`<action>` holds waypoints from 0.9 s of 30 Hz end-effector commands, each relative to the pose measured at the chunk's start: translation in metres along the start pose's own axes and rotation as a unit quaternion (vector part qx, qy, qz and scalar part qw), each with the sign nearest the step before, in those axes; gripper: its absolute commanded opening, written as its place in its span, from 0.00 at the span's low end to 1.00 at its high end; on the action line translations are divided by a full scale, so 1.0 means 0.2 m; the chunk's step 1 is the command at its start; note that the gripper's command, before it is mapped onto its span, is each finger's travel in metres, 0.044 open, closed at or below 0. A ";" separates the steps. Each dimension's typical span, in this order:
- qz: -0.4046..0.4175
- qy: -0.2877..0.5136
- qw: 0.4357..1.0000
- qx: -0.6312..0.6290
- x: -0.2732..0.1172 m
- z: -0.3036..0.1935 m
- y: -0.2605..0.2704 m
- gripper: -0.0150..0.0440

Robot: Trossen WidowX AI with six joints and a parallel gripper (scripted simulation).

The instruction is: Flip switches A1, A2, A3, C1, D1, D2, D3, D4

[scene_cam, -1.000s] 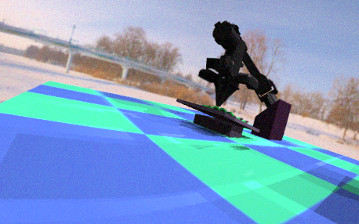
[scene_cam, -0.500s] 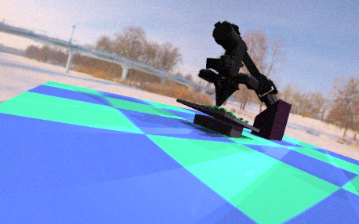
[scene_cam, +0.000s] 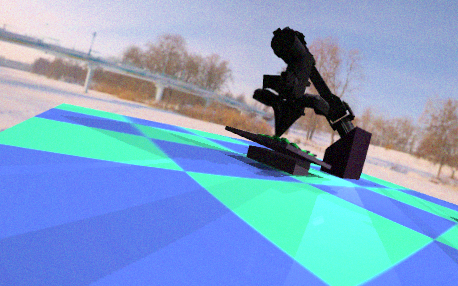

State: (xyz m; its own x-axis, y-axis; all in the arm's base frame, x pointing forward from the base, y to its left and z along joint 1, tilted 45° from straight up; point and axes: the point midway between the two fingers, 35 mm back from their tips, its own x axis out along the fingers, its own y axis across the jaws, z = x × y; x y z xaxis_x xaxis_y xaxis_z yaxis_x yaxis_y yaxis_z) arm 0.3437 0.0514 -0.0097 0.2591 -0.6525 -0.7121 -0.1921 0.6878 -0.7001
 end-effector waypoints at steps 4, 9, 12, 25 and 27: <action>-0.002 0.001 1.000 -0.003 0.01 0.00 0.00 0.25; -0.002 0.001 1.000 -0.003 0.01 0.00 0.00 0.25; -0.002 0.001 1.000 -0.003 0.01 0.00 0.00 0.25; -0.002 0.001 1.000 -0.003 0.02 0.00 0.00 0.25; -0.002 0.001 1.000 -0.003 0.02 0.00 0.00 0.25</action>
State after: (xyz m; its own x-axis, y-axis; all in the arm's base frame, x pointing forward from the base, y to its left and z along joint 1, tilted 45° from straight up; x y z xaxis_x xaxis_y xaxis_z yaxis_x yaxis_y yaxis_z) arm 0.3451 0.0496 -0.0119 0.2615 -0.6521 -0.7116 -0.1918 0.6875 -0.7004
